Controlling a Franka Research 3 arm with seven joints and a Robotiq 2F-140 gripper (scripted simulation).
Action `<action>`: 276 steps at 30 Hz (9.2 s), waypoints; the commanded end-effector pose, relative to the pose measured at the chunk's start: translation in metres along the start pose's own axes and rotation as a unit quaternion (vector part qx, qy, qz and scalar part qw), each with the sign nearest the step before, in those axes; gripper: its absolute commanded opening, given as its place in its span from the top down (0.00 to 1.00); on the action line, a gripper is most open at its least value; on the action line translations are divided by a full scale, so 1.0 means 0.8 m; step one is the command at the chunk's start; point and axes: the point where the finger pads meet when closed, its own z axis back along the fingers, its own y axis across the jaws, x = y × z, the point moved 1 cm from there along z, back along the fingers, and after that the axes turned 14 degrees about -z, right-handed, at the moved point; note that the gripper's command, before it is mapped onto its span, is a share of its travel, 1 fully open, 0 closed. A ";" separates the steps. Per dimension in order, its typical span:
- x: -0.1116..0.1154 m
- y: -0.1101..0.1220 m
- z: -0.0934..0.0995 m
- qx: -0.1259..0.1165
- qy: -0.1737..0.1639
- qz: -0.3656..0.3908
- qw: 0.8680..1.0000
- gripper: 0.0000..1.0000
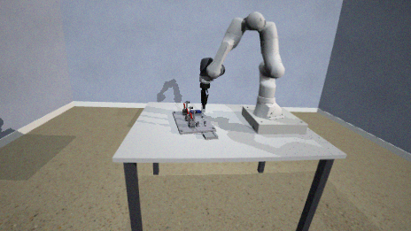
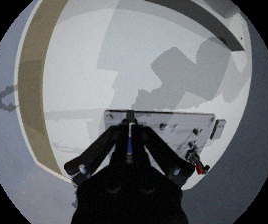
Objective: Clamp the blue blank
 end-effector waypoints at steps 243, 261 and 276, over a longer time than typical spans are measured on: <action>0.064 0.095 -0.001 0.001 0.001 -0.002 1.000 1.00; 0.065 0.090 -0.001 0.001 0.001 -0.002 1.000 1.00; 0.066 0.085 -0.001 0.001 0.001 -0.002 1.000 1.00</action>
